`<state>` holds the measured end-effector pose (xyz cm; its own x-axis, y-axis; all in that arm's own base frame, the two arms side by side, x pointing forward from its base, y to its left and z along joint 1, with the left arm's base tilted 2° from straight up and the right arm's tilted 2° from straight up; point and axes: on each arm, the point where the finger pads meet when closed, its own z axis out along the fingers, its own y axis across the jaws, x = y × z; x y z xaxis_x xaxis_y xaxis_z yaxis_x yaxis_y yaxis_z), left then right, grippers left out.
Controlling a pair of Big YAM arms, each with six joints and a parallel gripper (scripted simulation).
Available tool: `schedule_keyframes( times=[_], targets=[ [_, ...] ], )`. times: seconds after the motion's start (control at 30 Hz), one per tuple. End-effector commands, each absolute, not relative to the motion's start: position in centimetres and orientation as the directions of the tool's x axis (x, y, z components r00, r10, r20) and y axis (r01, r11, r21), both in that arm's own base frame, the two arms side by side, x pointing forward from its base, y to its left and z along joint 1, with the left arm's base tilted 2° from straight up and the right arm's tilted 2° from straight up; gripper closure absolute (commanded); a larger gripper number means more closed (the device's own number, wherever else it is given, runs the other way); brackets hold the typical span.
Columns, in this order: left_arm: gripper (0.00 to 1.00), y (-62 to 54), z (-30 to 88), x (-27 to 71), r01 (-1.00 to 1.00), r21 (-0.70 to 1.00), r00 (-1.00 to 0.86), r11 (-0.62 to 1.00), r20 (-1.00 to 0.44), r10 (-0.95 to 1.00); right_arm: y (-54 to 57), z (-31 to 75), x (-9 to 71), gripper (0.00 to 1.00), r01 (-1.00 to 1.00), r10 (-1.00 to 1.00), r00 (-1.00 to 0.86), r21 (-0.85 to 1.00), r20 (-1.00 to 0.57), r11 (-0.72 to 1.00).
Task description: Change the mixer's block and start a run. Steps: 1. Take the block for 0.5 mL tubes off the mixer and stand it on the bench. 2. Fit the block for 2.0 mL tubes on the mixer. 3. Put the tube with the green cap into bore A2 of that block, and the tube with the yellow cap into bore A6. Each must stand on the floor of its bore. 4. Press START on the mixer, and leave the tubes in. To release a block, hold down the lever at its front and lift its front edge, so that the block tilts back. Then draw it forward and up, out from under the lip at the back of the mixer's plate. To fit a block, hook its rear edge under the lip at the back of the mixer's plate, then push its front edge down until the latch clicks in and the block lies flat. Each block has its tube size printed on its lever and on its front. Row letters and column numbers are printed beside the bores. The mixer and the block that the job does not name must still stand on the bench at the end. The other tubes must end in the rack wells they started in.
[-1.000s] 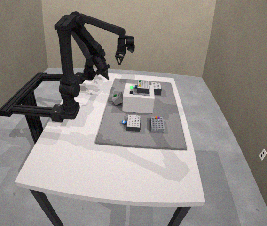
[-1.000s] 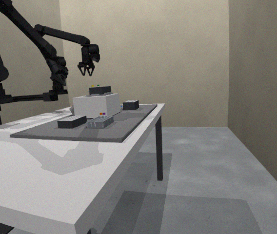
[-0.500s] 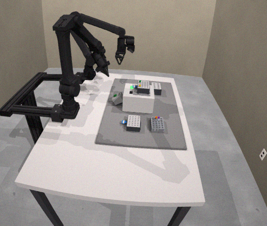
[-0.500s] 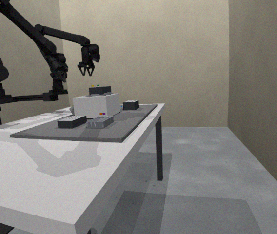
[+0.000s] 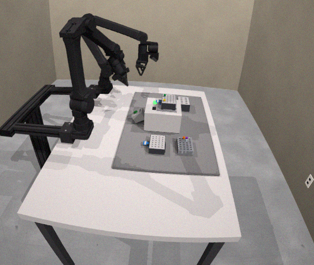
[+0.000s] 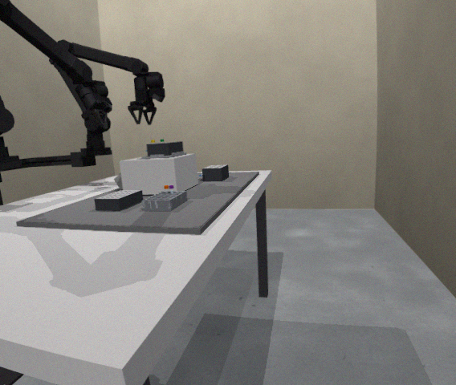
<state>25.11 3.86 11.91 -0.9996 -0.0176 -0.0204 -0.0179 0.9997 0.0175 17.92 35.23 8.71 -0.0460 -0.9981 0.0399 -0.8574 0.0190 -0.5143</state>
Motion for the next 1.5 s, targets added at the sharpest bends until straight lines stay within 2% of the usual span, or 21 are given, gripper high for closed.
schedule_keyframes(
  times=[0.0, 0.37, 0.47, 0.93, 1.03, 1.47],
  targets=[
    [0.00, 4.3, 13.3, 26.7, -0.032, 0.024, -0.998, 0.999, -0.063, -0.031, 33.4, 11.1, 19.1, 1.00, -0.847, -0.986, -0.163, -0.509, -0.025, 0.153],
    [0.00, 4.1, 12.0, 25.4, -0.031, 0.020, -0.999, 0.999, -0.028, -0.030, 26.9, 10.6, 19.7, 1.00, -0.815, -0.920, -0.389, -0.449, -0.045, 0.366],
    [0.00, 4.1, 11.9, 25.4, -0.031, 0.020, -0.999, 0.999, -0.027, -0.030, 27.3, 11.2, 19.8, 1.00, -0.813, -0.921, -0.384, -0.449, -0.066, 0.371],
    [0.00, 4.2, 12.9, 26.3, -0.031, 0.022, -0.998, 0.999, -0.053, -0.029, 19.4, 11.2, 20.9, 1.00, -0.711, -0.780, -0.620, -0.361, -0.082, 0.603],
    [0.00, 4.2, 13.0, 26.5, -0.031, 0.023, -0.998, 0.999, -0.057, -0.029, 19.7, 11.6, 21.0, 1.00, -0.710, -0.781, -0.617, -0.360, -0.097, 0.606],
    [0.00, 4.4, 14.2, 27.6, -0.031, 0.026, -0.996, 0.999, -0.087, -0.028, 12.7, 11.6, 22.2, 1.00, -0.566, -0.607, -0.789, -0.273, -0.091, 0.778]
  ],
)
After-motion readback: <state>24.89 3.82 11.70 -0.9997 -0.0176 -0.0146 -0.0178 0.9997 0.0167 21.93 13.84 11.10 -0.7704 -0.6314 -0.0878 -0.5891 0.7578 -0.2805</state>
